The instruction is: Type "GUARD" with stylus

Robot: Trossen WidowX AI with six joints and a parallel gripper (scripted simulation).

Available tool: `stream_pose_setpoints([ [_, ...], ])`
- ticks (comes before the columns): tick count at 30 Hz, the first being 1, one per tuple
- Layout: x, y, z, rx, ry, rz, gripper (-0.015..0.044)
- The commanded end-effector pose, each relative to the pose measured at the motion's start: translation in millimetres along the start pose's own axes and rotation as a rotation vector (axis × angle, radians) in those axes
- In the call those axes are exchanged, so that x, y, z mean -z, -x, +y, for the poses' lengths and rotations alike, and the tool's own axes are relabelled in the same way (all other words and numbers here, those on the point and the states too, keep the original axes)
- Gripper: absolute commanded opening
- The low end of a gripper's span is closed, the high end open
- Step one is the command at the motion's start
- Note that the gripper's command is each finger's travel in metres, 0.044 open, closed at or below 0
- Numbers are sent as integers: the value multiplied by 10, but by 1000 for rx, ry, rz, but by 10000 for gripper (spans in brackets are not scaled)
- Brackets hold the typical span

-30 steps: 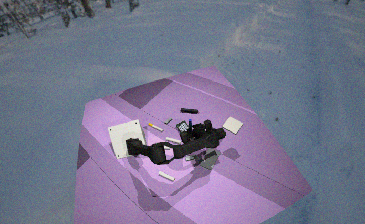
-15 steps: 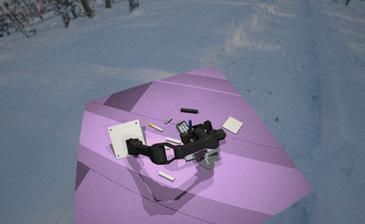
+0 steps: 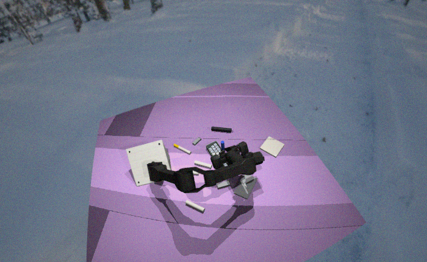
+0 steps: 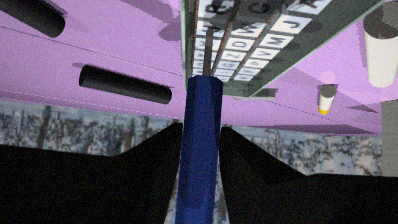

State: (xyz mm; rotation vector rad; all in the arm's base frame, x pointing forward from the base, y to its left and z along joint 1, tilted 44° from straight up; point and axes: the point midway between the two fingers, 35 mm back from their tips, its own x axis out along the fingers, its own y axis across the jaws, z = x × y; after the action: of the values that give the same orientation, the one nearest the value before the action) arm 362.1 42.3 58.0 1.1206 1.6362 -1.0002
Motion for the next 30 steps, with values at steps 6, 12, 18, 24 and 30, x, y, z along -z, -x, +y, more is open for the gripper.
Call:
stream_pose_setpoints([
  [6,-38,-31,-6,3,5,-3,81],
  [12,-24,-23,-6,3,5,-3,81],
  [18,12,-2,-4,3,5,-3,81],
  [24,290,157,-5,3,5,-1,81],
  [30,287,129,-12,8,15,-5,84],
])
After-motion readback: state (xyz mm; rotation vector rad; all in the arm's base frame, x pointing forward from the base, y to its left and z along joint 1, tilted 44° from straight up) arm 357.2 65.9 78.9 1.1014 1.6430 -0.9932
